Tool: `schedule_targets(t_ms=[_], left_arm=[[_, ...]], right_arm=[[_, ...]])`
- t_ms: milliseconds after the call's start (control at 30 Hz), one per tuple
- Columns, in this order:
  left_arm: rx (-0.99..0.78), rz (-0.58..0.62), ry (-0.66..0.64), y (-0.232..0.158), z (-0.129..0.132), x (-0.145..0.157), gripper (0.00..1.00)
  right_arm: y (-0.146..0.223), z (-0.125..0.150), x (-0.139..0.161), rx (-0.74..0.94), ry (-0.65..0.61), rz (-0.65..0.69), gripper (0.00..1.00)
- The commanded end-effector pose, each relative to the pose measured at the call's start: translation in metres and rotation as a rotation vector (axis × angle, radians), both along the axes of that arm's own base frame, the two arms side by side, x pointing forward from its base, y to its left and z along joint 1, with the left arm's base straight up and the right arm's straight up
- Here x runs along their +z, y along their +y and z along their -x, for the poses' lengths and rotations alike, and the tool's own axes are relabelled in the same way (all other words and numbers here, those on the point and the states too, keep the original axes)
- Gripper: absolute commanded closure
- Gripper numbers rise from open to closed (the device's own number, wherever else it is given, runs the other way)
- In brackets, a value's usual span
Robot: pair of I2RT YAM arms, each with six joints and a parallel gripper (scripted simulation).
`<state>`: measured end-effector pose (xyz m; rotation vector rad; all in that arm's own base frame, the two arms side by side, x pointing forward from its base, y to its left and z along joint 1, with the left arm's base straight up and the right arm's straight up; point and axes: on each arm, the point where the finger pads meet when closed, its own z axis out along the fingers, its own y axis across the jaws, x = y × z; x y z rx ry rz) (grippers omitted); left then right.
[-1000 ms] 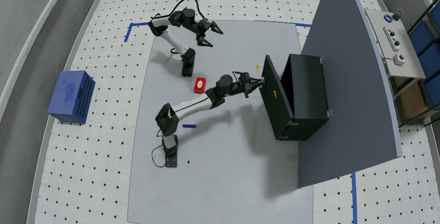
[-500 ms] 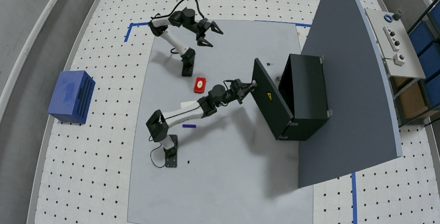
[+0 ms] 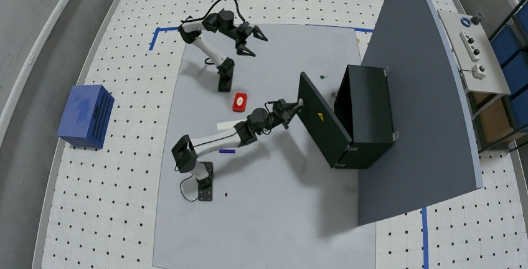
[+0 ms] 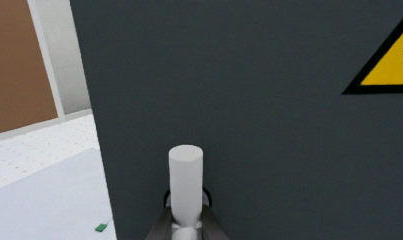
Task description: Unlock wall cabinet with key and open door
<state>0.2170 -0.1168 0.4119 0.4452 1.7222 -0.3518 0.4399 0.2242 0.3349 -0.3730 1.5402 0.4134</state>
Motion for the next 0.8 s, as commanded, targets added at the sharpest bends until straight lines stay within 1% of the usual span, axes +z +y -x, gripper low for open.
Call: schedule_targets(t_ms=[0,167,267,333,367,533,600,667,767], left_arm=[[0.001,0.009,0.004,-0.001,-0.001,-0.001,0.00],[0.001,0.009,0.004,-0.001,-0.001,-0.001,0.00],[0.001,0.009,0.004,-0.001,-0.001,-0.001,0.00],[0.007,0.007,0.019,-0.002,-0.003,-0.006,0.00],[0.007,0.014,0.007,-0.001,-0.001,0.000,0.00],[0.007,0.007,0.019,-0.003,-0.001,-0.002,0.00],[0.007,0.012,0.011,-0.003,0.001,0.004,0.00],[0.007,0.012,0.011,-0.003,0.001,0.004,0.00],[0.007,0.012,0.011,-0.005,0.002,0.005,0.00]], right_arm=[[0.000,0.002,-0.016,0.012,0.047,0.015,0.91],[0.000,0.002,-0.016,0.012,0.047,0.015,0.91],[-0.001,0.004,-0.014,0.012,0.043,0.015,0.57],[-0.007,0.015,-0.010,0.012,0.037,0.014,0.56],[-0.010,0.020,-0.011,0.012,0.038,0.015,0.56],[-0.020,0.034,-0.013,0.012,0.036,0.026,0.56],[-0.028,0.048,-0.014,0.012,0.036,0.026,0.56],[-0.028,0.048,-0.014,0.012,0.036,0.026,0.56],[-0.038,0.068,-0.016,0.012,0.043,0.021,0.56]])
